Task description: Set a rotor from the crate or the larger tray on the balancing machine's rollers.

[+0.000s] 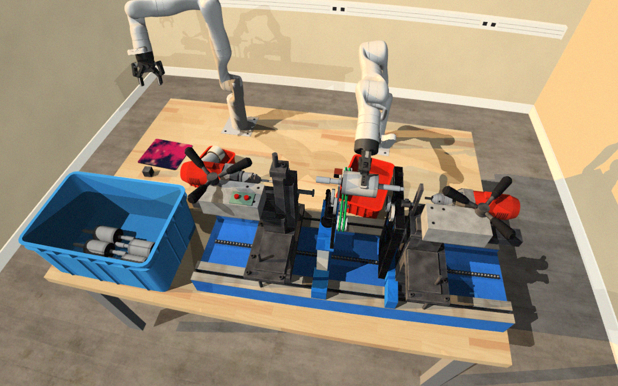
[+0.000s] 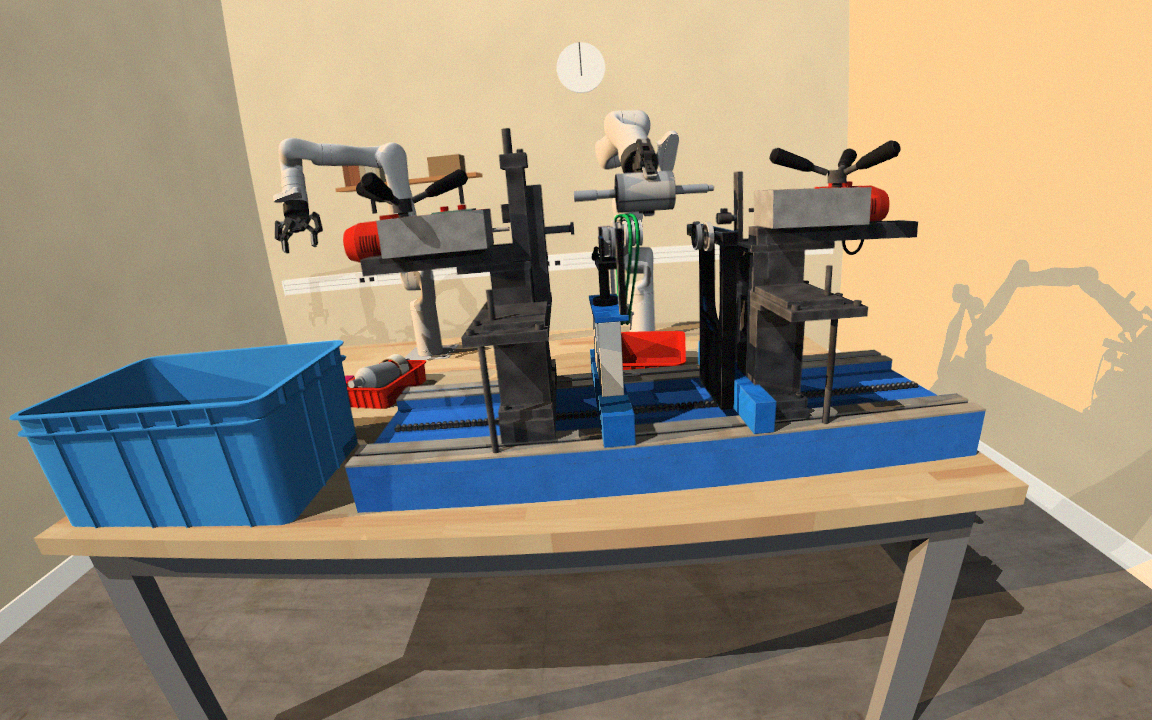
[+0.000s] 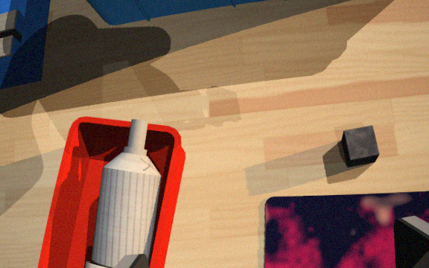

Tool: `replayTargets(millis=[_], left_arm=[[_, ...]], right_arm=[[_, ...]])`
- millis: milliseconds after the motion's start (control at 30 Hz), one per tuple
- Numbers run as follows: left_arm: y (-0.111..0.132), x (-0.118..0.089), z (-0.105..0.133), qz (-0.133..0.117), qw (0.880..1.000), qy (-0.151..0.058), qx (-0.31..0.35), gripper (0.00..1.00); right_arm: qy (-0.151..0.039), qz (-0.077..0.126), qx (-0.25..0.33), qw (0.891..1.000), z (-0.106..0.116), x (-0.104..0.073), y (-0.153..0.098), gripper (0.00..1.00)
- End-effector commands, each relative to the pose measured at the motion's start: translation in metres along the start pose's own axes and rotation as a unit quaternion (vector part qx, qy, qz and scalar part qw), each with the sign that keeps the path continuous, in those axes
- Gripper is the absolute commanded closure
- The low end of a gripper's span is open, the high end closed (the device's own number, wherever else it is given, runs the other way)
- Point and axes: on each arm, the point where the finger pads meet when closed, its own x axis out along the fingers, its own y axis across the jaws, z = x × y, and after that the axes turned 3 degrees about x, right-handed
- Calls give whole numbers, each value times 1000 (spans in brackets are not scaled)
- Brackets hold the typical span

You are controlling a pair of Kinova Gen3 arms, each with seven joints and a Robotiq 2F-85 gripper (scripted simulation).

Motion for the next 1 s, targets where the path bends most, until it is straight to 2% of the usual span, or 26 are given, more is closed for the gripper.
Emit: replayTargets(millis=[0, 967], left_arm=[[5, 0, 0, 3, 1000, 0, 0, 903], [8, 4, -1, 4, 1000, 0, 0, 903]], right_arm=[[1, 0, 0, 1000, 0, -1, 0, 2], [1, 0, 0, 1000, 0, -1, 0, 2]])
